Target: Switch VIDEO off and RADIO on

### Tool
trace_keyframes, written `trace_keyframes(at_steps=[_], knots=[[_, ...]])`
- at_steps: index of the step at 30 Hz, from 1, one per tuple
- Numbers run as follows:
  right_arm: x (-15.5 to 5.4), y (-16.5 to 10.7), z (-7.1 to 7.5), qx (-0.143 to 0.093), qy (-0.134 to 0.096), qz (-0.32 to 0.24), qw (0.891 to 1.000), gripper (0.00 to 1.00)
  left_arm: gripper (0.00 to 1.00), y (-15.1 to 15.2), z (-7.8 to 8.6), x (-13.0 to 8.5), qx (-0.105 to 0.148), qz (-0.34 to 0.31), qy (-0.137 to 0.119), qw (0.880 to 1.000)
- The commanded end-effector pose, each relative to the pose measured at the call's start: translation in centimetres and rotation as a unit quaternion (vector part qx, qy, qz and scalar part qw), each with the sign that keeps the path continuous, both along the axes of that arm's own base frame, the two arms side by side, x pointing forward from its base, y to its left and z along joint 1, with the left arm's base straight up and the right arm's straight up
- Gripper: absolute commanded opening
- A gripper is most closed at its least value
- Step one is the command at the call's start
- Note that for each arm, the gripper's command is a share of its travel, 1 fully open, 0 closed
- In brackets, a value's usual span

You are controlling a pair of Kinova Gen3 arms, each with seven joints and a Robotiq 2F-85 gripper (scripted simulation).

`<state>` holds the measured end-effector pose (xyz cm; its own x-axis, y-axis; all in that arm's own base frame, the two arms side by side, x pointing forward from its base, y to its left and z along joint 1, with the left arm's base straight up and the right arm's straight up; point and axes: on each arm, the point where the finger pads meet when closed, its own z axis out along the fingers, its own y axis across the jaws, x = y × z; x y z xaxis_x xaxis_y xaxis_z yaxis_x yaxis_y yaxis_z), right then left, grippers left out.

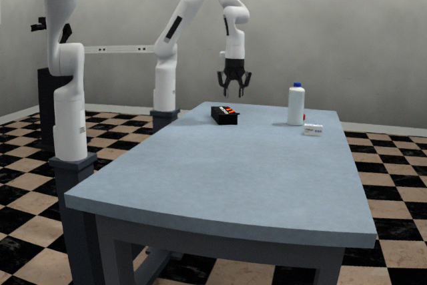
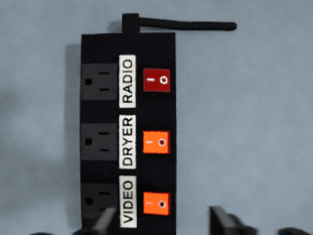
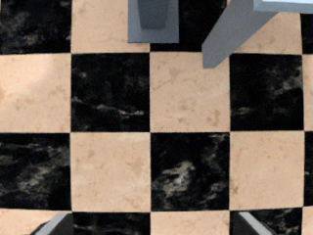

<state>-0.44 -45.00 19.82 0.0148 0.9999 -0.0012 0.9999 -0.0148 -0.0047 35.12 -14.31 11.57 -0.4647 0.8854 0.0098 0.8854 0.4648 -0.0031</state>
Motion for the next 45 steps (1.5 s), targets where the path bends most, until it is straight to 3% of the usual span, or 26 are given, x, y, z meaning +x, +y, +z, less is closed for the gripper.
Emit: trace_keyframes(at_steps=[1, 33, 45], knots=[[0.0, 0.0, 0.1, -0.001, 0.0, 0.0, 1.0, 1.0, 0.099, -0.1, 0.0, 0.5, -0.002, -0.007, -0.004, 1.0], [0.0, 0.0, 0.1, -0.001, 0.0, 0.0, 1.0, 1.0, 0.099, -0.1, 0.0, 0.4, -0.002, -0.008, -0.004, 1.0], [0.0, 0.0, 0.1, -0.001, 0.0, 0.0, 1.0, 1.0, 0.099, -0.1, -1.0, 0.3, -0.002, -0.009, -0.003, 1.0]])
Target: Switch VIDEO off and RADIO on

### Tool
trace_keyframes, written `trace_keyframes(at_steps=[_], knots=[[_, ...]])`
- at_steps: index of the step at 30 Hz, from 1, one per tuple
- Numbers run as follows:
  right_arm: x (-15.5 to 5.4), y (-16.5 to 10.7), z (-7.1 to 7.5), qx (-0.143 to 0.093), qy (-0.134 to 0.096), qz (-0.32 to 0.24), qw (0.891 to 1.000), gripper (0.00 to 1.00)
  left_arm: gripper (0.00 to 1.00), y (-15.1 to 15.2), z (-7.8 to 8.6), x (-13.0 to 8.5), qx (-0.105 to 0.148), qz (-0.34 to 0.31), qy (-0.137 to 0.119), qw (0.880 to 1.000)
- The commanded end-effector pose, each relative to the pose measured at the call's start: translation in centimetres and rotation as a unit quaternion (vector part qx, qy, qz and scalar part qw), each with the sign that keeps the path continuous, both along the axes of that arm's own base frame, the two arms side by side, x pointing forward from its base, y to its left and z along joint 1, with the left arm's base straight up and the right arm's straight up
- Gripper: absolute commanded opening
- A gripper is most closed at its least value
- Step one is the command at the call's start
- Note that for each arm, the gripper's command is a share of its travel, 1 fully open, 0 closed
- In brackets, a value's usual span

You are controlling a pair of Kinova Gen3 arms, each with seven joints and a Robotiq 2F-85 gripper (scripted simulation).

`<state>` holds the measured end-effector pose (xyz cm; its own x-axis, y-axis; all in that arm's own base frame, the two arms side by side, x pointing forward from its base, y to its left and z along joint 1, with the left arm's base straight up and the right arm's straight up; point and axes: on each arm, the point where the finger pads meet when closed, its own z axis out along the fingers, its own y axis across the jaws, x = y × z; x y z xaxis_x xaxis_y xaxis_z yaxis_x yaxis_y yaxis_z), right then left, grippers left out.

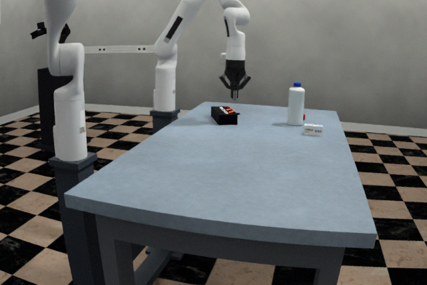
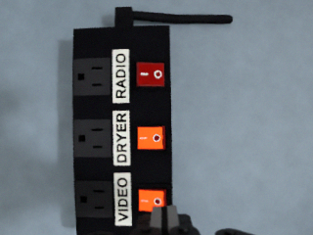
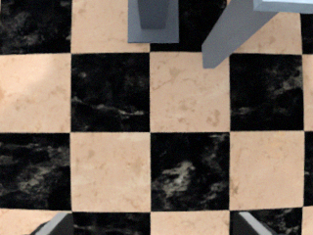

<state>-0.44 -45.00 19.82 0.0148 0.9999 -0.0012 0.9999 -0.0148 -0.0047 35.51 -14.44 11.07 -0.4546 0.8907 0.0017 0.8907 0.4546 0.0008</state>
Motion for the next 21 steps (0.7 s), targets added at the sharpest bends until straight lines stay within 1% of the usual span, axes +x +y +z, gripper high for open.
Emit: trace_keyframes(at_steps=[1, 5, 21], knots=[[0.0, 0.0, 0.1, -0.001, 0.0, 0.0, 1.0, 1.0, 0.099, 0.0, -0.6, -0.1, 0.001, -0.003, 0.001, 1.0], [0.0, 0.0, 0.1, -0.001, 0.0, 0.0, 1.0, 1.0, 0.099, 0.0, -0.8, -0.1, 0.0, -0.003, 0.001, 1.0], [0.0, 0.0, 0.1, -0.001, 0.0, 0.0, 1.0, 1.0, 0.099, 0.1, -2.7, -0.2, 0.001, -0.004, 0.002, 1.0]])
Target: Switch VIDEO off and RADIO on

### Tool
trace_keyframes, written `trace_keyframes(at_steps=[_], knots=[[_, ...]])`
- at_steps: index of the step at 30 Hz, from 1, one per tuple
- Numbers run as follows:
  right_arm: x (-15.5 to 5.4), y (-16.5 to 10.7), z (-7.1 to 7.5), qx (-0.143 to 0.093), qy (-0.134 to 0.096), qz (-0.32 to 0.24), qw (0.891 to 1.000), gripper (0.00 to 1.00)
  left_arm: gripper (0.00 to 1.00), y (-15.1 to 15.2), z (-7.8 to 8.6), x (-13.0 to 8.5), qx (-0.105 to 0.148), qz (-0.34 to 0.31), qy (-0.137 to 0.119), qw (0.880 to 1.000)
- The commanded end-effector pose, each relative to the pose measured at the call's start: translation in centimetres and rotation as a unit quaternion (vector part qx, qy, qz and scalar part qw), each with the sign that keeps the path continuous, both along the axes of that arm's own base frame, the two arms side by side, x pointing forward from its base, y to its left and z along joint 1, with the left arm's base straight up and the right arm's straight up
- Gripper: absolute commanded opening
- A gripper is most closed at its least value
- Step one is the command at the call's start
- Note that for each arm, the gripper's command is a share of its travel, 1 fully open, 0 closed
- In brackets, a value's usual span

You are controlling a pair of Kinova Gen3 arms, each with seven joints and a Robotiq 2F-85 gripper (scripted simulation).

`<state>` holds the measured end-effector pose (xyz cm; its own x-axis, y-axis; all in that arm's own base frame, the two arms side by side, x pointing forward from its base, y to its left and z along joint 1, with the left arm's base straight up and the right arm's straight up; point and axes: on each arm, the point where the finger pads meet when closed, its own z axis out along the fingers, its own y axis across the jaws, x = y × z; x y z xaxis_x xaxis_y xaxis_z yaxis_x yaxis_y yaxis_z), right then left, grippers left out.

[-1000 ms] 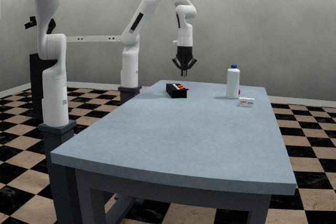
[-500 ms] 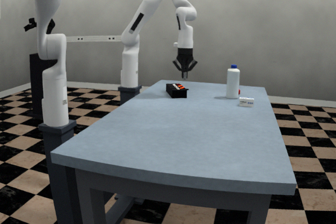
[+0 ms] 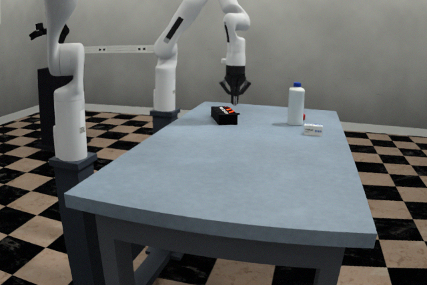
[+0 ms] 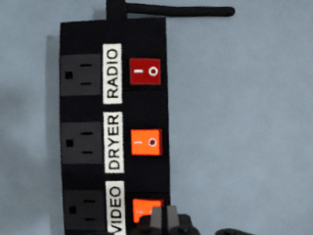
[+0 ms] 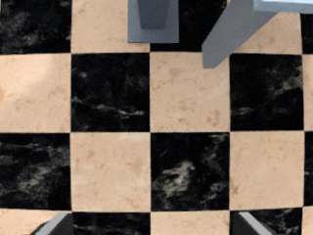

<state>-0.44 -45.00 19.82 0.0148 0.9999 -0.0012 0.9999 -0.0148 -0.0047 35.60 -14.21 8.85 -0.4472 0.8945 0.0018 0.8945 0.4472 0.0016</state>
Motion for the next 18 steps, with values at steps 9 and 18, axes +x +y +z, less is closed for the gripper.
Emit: trace_keyframes(at_steps=[9, 18], knots=[[0.0, 0.0, 0.1, -0.001, 0.0, 0.0, 1.0, 1.0, 0.099, 0.0, -1.3, -0.3, 0.002, 0.001, 0.003, 1.0], [0.0, 0.0, 0.1, -0.001, 0.0, 0.0, 1.0, 1.0, 0.099, 0.0, -1.6, -0.3, 0.002, 0.001, 0.003, 1.0]])
